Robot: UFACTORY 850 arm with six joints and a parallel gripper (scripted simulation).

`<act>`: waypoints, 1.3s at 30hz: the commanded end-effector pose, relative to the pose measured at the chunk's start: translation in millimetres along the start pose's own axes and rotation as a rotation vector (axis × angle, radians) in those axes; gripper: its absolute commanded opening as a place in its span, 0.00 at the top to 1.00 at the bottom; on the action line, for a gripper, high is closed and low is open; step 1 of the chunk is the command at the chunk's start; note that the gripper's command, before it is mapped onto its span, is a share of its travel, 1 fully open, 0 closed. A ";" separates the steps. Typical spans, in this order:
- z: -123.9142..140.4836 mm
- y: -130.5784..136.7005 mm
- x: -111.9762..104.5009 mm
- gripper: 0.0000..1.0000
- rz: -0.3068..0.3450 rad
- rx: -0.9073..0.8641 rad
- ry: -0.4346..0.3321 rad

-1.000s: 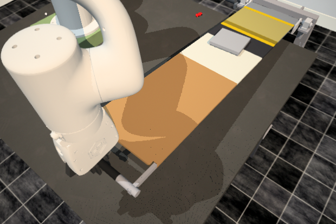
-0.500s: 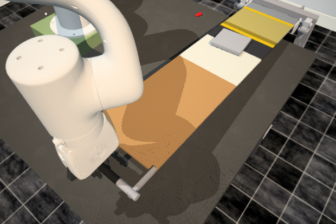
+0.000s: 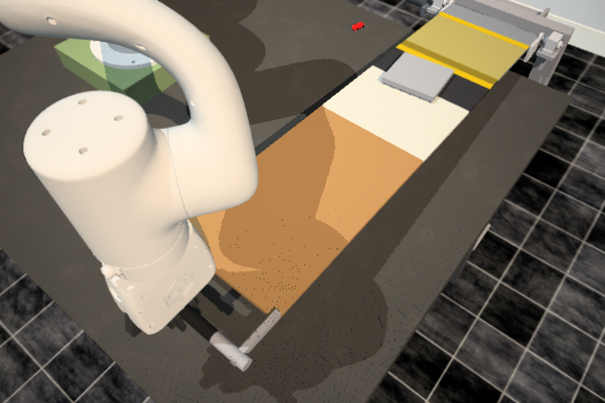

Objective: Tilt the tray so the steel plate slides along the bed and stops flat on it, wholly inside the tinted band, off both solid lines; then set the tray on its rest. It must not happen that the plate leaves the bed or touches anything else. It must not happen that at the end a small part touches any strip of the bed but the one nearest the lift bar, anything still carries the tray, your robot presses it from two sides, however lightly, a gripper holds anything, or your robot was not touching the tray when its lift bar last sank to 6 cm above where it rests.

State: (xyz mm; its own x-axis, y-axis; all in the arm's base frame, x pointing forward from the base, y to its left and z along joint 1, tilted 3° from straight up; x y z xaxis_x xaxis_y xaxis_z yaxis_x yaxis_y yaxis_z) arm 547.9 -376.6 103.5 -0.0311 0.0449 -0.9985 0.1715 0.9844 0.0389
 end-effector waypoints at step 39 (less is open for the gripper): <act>1.3 -0.7 0.3 1.00 -0.001 0.000 -0.003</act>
State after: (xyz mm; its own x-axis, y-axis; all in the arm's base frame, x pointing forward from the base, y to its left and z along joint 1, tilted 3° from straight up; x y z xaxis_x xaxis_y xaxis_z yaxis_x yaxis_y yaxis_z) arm 550.2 -373.0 141.7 -0.0317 0.0459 -0.9984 0.1701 0.9846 0.0399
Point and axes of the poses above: the point where the finger pads meet when closed, its own x axis out along the fingers, its own y axis across the jaws, z = x × y, the point moved 5 cm from there along -x, back along the fingers, and after that the axes turned 9 degrees about x, right-handed, at the moved point
